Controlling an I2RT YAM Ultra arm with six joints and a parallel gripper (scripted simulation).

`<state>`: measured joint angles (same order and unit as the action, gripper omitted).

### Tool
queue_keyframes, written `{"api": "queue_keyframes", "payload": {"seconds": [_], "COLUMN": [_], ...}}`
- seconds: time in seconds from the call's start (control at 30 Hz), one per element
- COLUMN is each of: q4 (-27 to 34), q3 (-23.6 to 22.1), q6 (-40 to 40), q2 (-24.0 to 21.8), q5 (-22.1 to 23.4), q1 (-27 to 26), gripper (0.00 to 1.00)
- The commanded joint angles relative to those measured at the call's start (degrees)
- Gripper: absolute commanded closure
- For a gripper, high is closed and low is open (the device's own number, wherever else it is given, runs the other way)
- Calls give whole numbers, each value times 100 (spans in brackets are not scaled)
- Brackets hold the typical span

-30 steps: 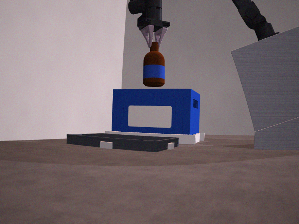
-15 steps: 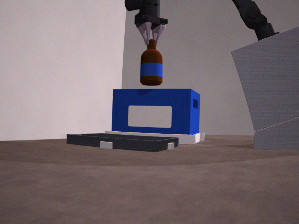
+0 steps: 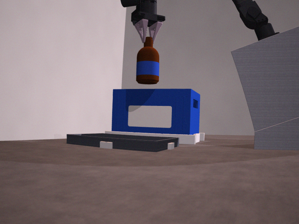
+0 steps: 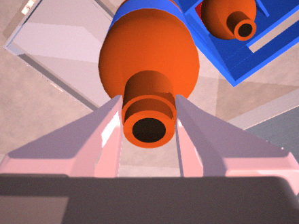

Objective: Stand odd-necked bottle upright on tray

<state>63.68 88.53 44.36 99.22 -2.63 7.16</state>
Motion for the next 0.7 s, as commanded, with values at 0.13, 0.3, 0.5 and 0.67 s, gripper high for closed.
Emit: {"api": "queue_keyframes", "payload": {"seconds": [0.13, 0.3, 0.5, 0.67], "q4": [-25, -7, 23, 71], "q3": [1, 113, 160, 189], "q6": [351, 545, 701, 884], "q2": [-288, -272, -247, -208], "q5": [-178, -234, -285, -339], "q1": [330, 531, 694, 886], "gripper": [100, 100, 100, 100]}}
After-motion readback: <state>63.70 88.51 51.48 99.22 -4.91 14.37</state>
